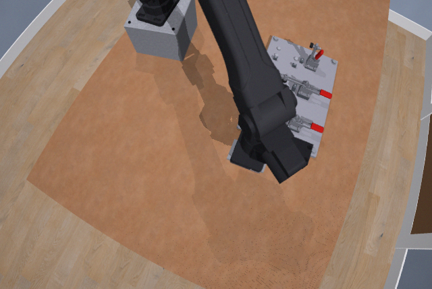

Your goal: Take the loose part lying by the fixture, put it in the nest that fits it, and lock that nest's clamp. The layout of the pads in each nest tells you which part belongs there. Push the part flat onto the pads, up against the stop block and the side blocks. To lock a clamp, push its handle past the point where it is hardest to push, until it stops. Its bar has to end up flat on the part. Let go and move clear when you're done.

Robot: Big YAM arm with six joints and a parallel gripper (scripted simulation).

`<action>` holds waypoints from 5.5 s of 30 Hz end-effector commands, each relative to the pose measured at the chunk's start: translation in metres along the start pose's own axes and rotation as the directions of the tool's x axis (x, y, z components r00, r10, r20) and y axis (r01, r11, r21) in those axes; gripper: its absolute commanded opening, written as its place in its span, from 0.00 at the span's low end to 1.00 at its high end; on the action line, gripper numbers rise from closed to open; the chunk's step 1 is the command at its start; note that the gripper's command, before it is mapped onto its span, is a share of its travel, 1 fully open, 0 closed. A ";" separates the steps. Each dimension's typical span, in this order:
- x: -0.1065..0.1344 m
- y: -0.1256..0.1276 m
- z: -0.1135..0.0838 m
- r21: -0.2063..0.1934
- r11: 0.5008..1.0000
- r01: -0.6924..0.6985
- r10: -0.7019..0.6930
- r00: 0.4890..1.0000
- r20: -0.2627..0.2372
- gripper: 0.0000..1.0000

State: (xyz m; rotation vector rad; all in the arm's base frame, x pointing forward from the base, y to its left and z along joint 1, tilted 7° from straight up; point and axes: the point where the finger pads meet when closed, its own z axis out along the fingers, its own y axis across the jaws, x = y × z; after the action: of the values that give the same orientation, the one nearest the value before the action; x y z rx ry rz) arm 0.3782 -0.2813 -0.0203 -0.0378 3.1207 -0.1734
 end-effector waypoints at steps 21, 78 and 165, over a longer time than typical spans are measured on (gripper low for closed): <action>-0.010 0.023 -0.010 0.024 1.000 -0.001 0.001 0.999 0.032 0.00; -0.020 0.383 0.004 -0.006 1.000 -0.016 0.016 1.000 0.025 0.00; -0.013 0.378 0.063 -0.002 1.000 -0.006 0.006 1.000 0.016 0.00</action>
State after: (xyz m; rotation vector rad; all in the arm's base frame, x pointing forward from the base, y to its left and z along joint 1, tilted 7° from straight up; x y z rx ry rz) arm 0.3759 0.0906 -0.1264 -0.0359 3.1193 -0.1757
